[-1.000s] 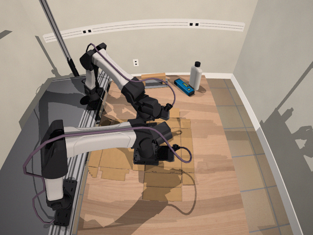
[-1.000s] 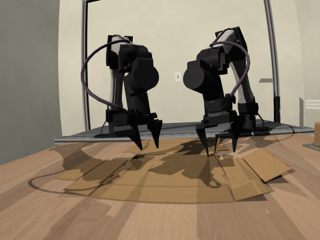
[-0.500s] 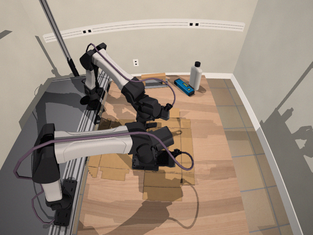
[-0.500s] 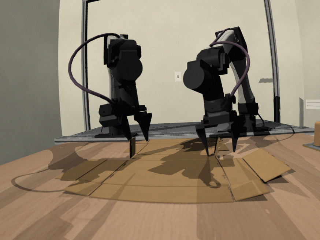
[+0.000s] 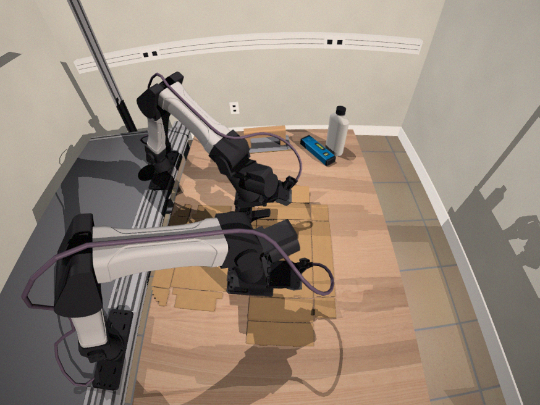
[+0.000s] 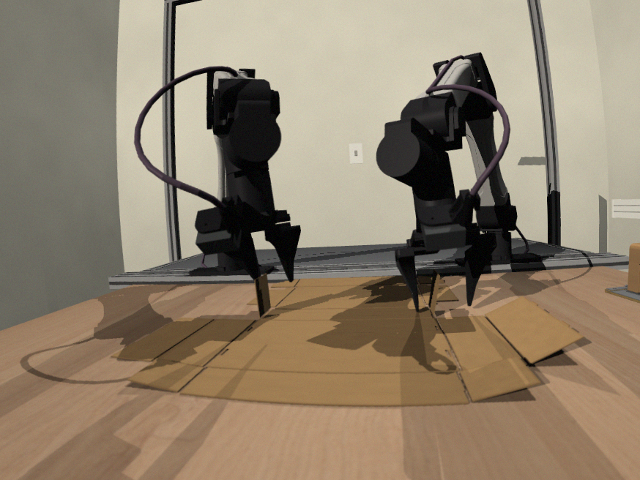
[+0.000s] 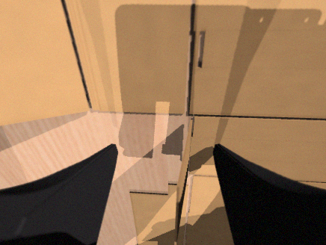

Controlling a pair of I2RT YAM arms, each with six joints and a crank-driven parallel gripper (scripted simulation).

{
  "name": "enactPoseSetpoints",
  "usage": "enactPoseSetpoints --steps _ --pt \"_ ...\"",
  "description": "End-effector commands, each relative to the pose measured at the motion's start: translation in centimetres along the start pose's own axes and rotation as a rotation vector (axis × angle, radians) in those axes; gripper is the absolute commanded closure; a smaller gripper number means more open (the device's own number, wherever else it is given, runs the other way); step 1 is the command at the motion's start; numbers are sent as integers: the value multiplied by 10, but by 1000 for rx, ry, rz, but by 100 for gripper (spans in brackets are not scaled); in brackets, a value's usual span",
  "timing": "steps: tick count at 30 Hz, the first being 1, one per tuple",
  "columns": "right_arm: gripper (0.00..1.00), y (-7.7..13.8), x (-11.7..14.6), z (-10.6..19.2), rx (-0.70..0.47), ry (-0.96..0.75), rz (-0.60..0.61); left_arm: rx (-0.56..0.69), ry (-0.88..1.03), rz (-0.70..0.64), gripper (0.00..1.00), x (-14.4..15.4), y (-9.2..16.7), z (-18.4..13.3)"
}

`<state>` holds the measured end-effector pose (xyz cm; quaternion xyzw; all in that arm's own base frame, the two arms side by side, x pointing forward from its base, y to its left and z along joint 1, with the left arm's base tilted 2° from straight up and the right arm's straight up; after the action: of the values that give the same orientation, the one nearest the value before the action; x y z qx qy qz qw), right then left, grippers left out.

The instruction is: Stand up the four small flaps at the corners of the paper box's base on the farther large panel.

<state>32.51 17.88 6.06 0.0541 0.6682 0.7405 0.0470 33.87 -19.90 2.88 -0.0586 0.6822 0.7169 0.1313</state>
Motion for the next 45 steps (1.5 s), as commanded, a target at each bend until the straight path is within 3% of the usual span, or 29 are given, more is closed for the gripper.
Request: enactPoseSetpoints --steps 1,10,11,19,20,21,26,28,39,45 --pt "49 18 0 5 -29 14 -28 60 14 -35 19 -7 9 2" --pt "49 20 -1 6 -31 15 -31 111 31 -38 19 -6 16 6" --pt "49 7 -1 3 -11 7 -12 121 34 -39 19 -6 18 7" --pt "49 7 -1 3 -11 7 -12 146 40 -32 19 -6 18 8" --pt "49 18 -2 7 -30 14 -29 144 39 -25 19 -4 16 7" --pt "49 7 -1 3 -11 7 -12 136 39 -24 19 -6 16 6" --pt "49 7 -1 3 -11 7 -12 136 39 -24 19 -6 16 6" --pt "49 21 -1 5 -32 15 -33 146 39 -29 19 -5 17 8" --pt "49 26 3 -15 -15 7 -8 165 47 -53 19 -20 51 8" --pt "49 43 0 -30 -21 8 -17 177 49 -54 19 -26 76 10"
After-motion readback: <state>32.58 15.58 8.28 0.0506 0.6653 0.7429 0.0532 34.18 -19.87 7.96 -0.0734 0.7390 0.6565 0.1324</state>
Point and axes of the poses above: on each arm, the point where the finger pads meet when closed, its own y axis back along the fingers, its own z axis across the jaws, x = y × z, the point moved 2 cm from there along y, back along the fingers, and after that the axes turned 4 degrees about -y, right-handed, at the moved point
